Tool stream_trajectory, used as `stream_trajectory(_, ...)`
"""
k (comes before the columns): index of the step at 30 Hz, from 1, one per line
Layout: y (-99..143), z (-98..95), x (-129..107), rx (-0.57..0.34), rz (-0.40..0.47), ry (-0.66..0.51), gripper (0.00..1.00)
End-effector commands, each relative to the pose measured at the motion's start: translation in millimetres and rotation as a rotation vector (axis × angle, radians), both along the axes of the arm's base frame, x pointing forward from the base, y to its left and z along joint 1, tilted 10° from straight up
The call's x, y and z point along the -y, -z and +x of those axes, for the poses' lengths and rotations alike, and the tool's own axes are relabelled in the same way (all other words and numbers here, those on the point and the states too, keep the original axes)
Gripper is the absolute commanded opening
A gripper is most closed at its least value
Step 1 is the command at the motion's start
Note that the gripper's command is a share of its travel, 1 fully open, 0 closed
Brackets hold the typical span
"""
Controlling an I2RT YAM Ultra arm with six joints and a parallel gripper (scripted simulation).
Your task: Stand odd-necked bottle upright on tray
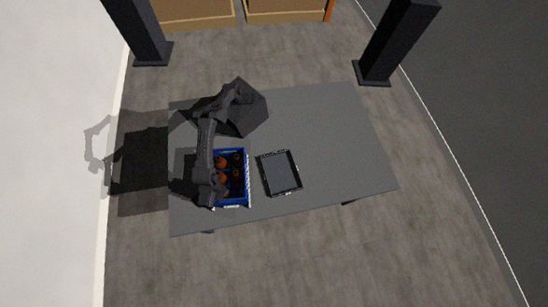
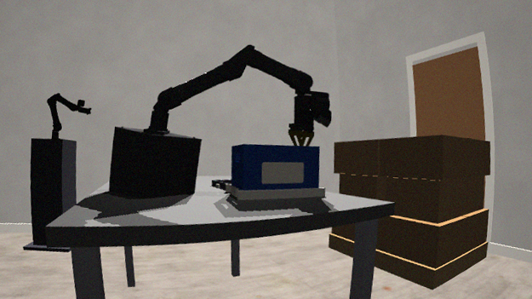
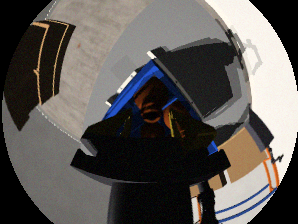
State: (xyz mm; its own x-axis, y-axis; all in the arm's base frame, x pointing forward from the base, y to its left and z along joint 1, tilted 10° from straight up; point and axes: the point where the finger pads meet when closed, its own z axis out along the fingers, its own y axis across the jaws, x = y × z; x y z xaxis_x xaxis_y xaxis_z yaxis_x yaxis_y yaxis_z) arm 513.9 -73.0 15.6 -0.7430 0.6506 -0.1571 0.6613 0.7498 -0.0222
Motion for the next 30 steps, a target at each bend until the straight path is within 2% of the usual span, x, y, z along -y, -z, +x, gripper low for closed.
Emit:
stream_trajectory(1, 0.0, 3.1, 2.3, 0.021, -0.002, -0.003, 0.61)
stream_trajectory(5, 8.4, 1.9, 3.1, 0.008, 0.0, -0.001, 0.61)
stream_trajectory(8, -9.8, 8.8, 4.4, 0.052, -0.006, 0.0, 0.61)
stream_trajectory(30, -7.7, 7.1, 4.5, 0.046, -0.005, 0.001, 0.61)
